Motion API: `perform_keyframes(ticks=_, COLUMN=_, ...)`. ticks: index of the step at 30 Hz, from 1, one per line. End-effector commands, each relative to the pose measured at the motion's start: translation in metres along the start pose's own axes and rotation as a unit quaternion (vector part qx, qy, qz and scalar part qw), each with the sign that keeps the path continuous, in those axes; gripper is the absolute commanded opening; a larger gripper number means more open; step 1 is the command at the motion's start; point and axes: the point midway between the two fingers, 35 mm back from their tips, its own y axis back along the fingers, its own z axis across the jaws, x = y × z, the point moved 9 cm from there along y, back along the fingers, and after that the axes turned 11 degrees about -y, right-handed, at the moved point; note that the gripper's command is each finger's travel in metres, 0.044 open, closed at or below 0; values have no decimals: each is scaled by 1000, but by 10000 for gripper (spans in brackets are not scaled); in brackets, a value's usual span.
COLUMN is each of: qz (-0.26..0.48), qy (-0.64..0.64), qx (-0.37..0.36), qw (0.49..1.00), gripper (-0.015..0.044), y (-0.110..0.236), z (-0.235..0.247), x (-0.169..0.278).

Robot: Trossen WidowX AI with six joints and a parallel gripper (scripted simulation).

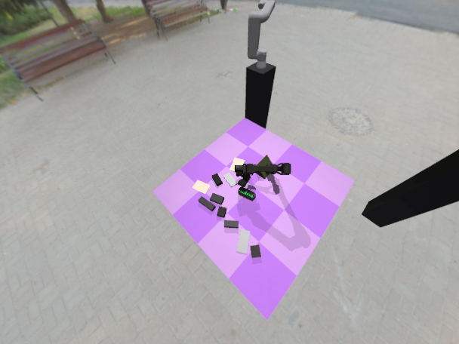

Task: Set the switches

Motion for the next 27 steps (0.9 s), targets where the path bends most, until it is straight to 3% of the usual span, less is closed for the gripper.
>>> perform_keyframes(ticks=1, qz=1, qy=-1, qx=-3, qw=1000, gripper=0, y=0, z=-1, x=0)
perform_keyframes(ticks=27, qz=0, qy=-2, qx=-3, qw=1000, gripper=0, y=-31, z=-8, x=-3)
